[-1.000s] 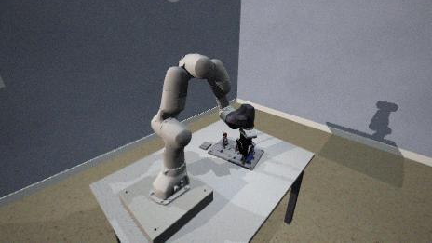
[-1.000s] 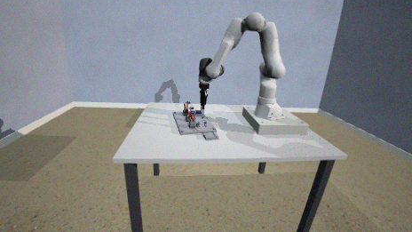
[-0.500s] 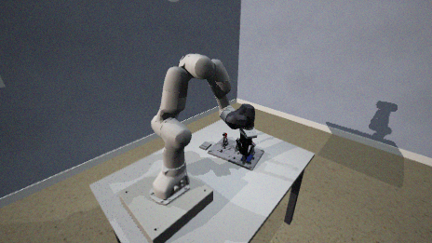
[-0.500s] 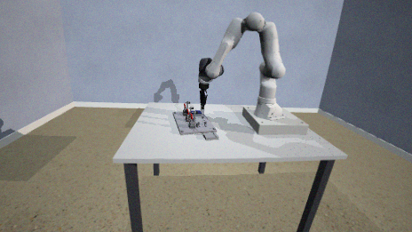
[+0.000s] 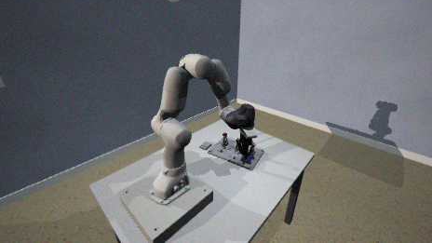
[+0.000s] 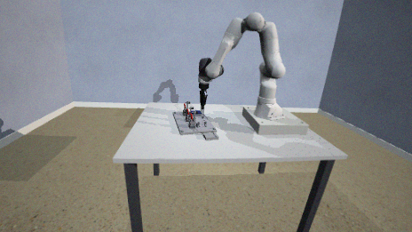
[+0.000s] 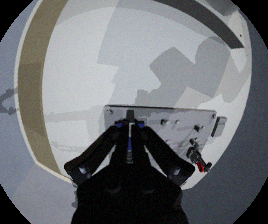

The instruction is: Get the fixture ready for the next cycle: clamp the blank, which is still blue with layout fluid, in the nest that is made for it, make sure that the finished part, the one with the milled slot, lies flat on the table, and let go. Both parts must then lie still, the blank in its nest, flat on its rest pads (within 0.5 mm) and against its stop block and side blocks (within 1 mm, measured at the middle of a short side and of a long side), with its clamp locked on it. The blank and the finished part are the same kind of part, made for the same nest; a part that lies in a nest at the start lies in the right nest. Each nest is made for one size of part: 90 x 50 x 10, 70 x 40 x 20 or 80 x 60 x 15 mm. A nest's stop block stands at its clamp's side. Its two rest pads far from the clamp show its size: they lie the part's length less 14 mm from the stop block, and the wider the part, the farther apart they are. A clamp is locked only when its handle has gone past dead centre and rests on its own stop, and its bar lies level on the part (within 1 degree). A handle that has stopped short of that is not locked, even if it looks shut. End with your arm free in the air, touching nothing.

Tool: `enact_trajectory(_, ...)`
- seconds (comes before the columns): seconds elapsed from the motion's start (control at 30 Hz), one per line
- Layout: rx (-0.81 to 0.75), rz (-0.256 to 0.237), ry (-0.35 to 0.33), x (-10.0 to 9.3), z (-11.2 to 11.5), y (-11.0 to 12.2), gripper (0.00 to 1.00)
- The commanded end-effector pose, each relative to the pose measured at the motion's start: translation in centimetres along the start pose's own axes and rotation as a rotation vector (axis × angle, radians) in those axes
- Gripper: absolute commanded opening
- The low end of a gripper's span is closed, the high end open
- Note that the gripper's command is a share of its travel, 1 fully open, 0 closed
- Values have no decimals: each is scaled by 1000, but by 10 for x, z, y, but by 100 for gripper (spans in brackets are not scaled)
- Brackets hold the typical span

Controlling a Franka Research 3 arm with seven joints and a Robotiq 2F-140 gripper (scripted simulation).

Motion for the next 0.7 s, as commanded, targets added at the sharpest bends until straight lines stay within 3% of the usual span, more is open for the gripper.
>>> enact_trajectory(0.0, 6, 2, 0, 0, 1, 2, 0)
enact_trajectory(0.67, 6, 2, 0, -4, -19, 3, 0)
Point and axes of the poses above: the point where the finger pads meet when closed, its own x axis out along the fingers, its own y axis across the jaws, z = x × y, the point moved 4 cm from there along -x, back along the fingers, and after that the axes turned 2 degrees about -x, right-handed, at the moved point
